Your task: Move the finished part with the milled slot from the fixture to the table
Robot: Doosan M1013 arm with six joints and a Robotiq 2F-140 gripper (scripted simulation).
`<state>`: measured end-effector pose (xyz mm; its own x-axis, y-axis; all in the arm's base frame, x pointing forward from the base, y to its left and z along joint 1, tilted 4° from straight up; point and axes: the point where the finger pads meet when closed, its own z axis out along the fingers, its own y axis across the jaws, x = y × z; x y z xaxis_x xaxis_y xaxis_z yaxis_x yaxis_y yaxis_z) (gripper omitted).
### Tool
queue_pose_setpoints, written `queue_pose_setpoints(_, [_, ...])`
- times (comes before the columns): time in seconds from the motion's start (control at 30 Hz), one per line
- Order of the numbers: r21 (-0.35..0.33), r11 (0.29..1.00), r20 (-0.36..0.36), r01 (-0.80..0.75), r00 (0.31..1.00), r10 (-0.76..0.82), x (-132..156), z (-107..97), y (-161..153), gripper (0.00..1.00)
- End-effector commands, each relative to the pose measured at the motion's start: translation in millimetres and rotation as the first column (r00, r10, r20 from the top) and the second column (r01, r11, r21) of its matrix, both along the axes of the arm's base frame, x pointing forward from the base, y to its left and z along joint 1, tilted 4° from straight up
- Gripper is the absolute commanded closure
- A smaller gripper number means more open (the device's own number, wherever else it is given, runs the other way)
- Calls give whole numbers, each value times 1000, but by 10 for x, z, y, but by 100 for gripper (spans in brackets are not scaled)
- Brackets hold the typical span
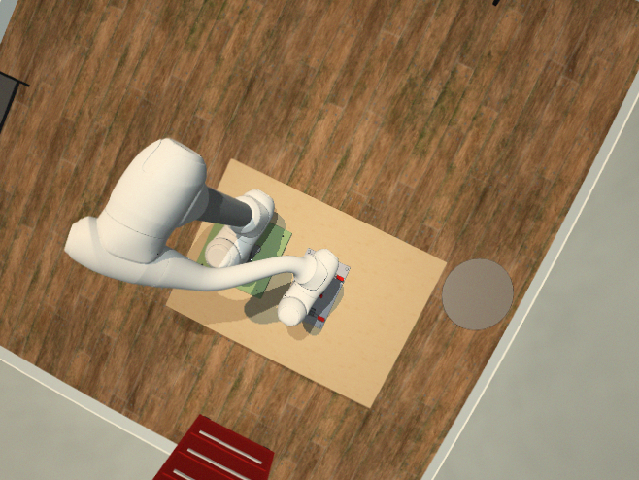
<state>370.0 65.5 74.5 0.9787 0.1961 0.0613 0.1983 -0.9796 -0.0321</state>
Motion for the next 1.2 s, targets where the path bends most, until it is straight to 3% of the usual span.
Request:
queue_pose_setpoints(0.0, [0,1000,0,0,1000,0,0,-7,1,42])
queue_pose_setpoints(1.17, [0,1000,0,0,1000,0,14,-264,12,42])
